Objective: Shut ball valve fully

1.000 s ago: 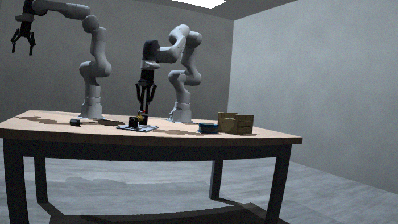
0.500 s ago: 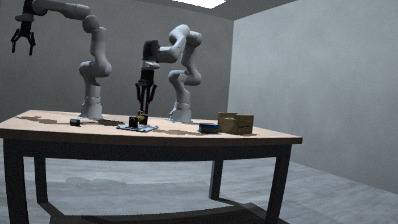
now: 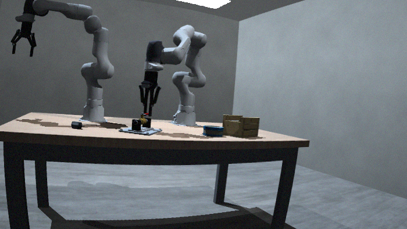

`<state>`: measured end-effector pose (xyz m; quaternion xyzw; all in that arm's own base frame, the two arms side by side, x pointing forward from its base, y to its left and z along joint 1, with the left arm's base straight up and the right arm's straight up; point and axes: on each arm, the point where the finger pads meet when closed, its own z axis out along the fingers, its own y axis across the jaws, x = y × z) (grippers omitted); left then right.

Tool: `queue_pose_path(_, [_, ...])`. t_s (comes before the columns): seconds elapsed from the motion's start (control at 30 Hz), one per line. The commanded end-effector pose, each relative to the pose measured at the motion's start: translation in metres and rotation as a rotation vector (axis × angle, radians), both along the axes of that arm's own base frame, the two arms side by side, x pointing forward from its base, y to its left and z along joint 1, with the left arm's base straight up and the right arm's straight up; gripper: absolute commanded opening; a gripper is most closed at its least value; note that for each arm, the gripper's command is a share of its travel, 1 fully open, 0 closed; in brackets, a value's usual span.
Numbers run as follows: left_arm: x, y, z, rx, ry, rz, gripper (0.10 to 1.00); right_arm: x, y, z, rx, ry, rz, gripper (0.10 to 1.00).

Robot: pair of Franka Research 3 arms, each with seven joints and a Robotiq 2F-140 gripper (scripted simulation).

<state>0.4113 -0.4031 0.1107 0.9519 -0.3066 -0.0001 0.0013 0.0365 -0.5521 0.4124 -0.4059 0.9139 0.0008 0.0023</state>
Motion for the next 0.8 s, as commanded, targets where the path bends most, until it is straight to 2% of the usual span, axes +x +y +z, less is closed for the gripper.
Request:
queue_pose_path(0.0, [-0.0004,0.0006,-0.0017,0.002,-0.001,-0.087,0.099,0.0,0.0,0.0001,0.0,0.0,0.0,1.0])
queue_pose_path(0.77, [0.0043,0.0067,-0.0017,0.002,-0.001,-0.186,0.099,0.0,0.0,0.0001,0.0,0.0,0.0,1.0])
